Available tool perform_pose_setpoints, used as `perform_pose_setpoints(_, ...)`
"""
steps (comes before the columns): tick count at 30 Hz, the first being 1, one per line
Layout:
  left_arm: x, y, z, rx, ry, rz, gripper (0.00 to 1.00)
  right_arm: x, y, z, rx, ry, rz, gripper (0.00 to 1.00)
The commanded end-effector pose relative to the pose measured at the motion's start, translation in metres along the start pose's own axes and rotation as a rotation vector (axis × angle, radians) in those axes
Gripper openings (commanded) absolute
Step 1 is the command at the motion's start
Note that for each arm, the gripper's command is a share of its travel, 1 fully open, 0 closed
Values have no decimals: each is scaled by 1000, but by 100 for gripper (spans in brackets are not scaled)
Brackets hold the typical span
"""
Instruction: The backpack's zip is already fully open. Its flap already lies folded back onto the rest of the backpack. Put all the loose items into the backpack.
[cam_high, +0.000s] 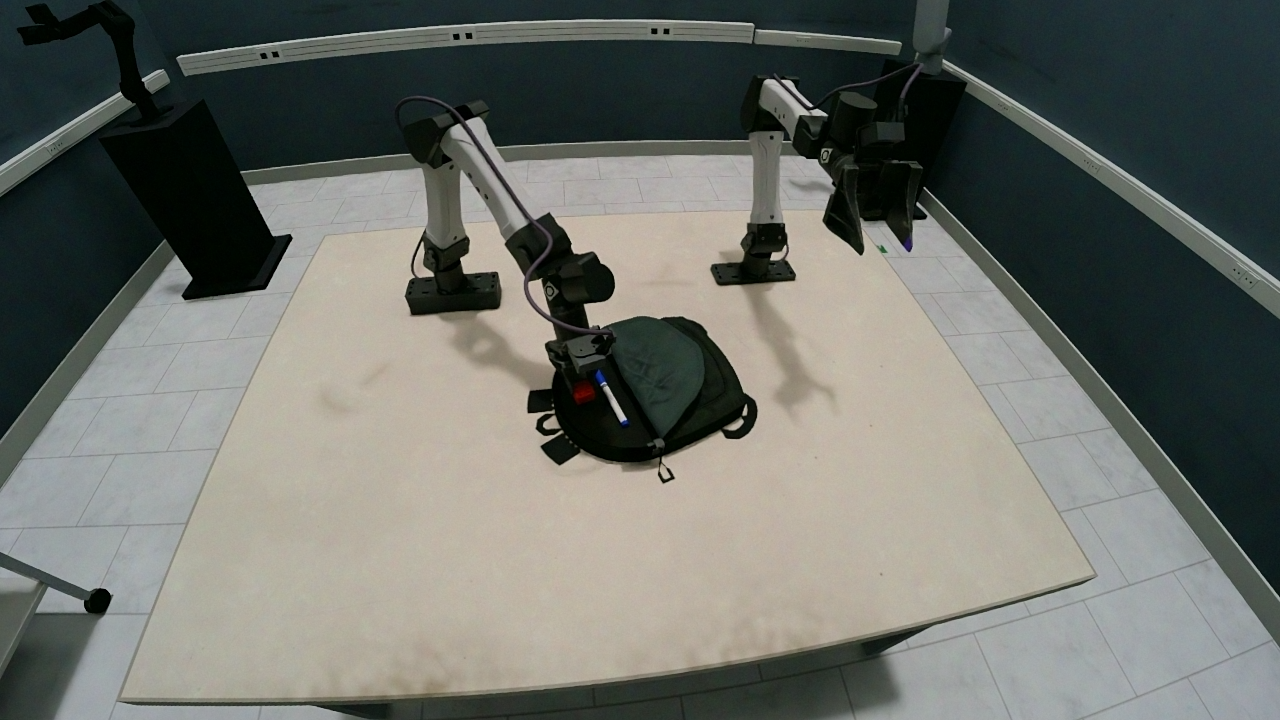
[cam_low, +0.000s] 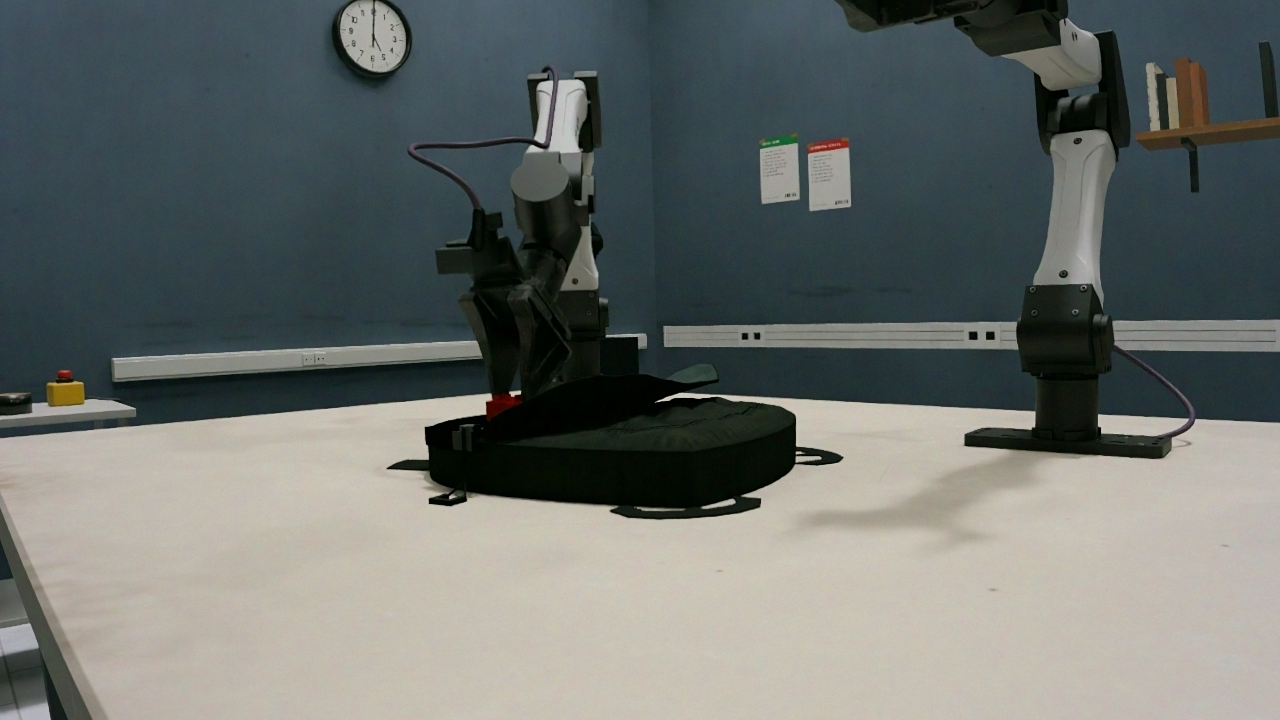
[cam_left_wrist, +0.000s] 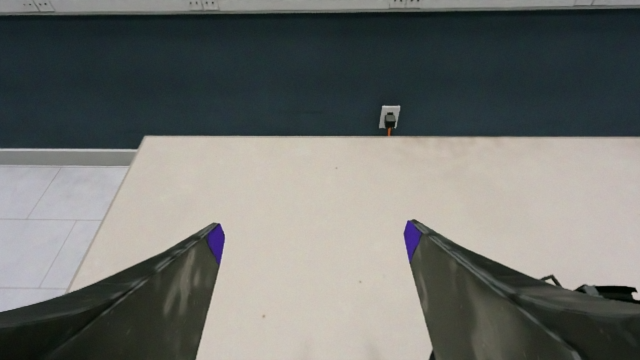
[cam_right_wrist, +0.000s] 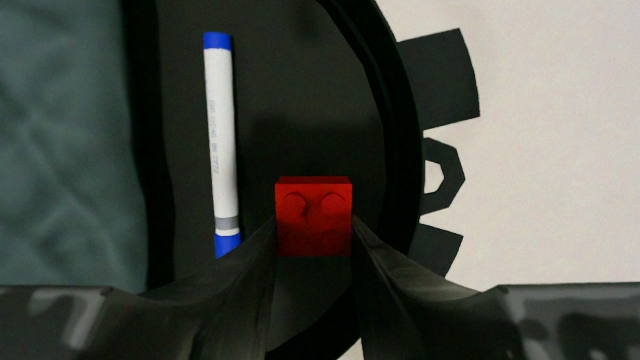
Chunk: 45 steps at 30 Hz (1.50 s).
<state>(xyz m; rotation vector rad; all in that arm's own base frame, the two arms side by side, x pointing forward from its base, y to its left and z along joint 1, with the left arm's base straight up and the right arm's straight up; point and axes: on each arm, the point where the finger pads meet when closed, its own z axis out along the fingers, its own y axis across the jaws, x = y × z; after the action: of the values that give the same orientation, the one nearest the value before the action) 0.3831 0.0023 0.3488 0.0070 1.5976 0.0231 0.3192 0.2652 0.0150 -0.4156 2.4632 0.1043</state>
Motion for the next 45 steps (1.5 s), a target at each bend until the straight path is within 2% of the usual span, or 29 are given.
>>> perform_pose_setpoints(1, -7, 0, -1, -1, -18, -2, 90, -7, 4, 7, -9, -38, 12, 27)
perform_pose_setpoints(2, -7, 0, -1, -1, -18, -2, 90, -30, 10, 0, -29, -92, 29, 27)
perform_pose_setpoints(4, -7, 0, -1, -1, -18, -2, 90, -38, 11, -8, -38, -117, 37, 27)
perform_pose_setpoints(14, -7, 0, -1, -1, -18, -2, 90, -26, 10, 6, -24, -77, 25, 27)
perform_pose_setpoints(16, -7, 0, -1, -1, -18, -2, 90, -12, 7, 12, -15, -54, 17, 27)
perform_pose_setpoints(19, -7, 0, -1, -1, -18, -2, 90, -14, 6, 6, -21, -69, 22, 27)
perform_pose_setpoints(20, -7, 0, -1, -1, -18, -2, 90, -4, 5, 15, -11, -44, 14, 27)
perform_pose_setpoints(23, -7, 0, -1, -1, -18, -2, 90, 1, 5, 22, -10, -40, 13, 27)
perform_pose_setpoints(26, -7, 0, -1, -1, -18, -2, 90, -28, 12, 10, -34, -106, 34, 27)
perform_pose_setpoints(33, -7, 0, -1, -1, -18, -2, 90, -15, 11, 22, -21, -70, 22, 27)
perform_pose_setpoints(35, -7, 0, -1, -1, -18, -2, 90, -15, 11, 22, -21, -70, 22, 27)
perform_pose_setpoints(36, -7, 0, -1, -1, -18, -2, 90, -27, 12, 12, -34, -104, 33, 27)
perform_pose_setpoints(41, -7, 0, -1, -1, -18, -2, 90, -1, 7, 26, -12, -46, 15, 27)
perform_pose_setpoints(45, -7, 0, -1, -1, -18, -2, 90, -6, 9, 24, -18, -62, 20, 27)
